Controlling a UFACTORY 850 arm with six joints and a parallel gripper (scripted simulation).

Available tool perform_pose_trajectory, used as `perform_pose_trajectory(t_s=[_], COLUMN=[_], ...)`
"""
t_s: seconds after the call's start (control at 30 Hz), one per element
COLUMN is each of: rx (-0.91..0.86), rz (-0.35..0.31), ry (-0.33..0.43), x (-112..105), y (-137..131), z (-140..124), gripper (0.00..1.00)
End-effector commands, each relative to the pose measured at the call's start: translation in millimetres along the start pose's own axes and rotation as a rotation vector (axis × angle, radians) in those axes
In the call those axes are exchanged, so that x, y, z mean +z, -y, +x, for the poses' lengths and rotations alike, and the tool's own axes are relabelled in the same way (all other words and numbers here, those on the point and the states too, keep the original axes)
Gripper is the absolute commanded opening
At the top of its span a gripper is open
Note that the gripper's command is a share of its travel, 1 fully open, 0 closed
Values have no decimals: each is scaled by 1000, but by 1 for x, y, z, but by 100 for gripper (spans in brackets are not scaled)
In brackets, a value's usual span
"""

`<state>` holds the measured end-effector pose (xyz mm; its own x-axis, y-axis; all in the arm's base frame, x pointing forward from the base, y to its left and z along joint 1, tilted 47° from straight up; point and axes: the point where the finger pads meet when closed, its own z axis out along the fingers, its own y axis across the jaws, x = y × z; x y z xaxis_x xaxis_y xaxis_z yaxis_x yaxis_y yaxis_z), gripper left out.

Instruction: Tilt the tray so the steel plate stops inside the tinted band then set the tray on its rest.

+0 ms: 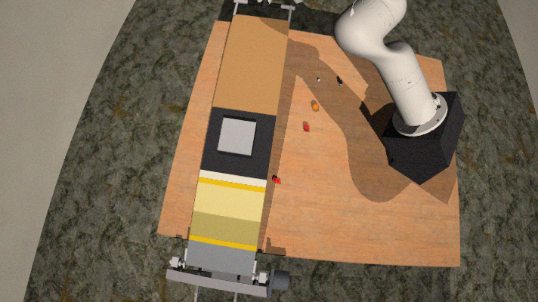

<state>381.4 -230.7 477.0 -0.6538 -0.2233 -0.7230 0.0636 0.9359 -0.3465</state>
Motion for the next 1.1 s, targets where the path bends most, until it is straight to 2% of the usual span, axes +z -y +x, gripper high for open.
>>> perform_pose_trajectory(t_s=[0.0, 0.1, 0.33, 0.5, 0.93, 1.07], rx=[10, 10, 10, 10, 10, 10], rz=[-33, -33, -33, -33, -33, -33], ry=[-104, -104, -104, -104, -104, -104], x=[-20, -27, -27, -40, -38, -93], y=[-3, -5, -5, -8, -7, -21], z=[-3, -4, -4, -5, -5, -11], gripper=[0, 0, 0, 0, 0, 0])
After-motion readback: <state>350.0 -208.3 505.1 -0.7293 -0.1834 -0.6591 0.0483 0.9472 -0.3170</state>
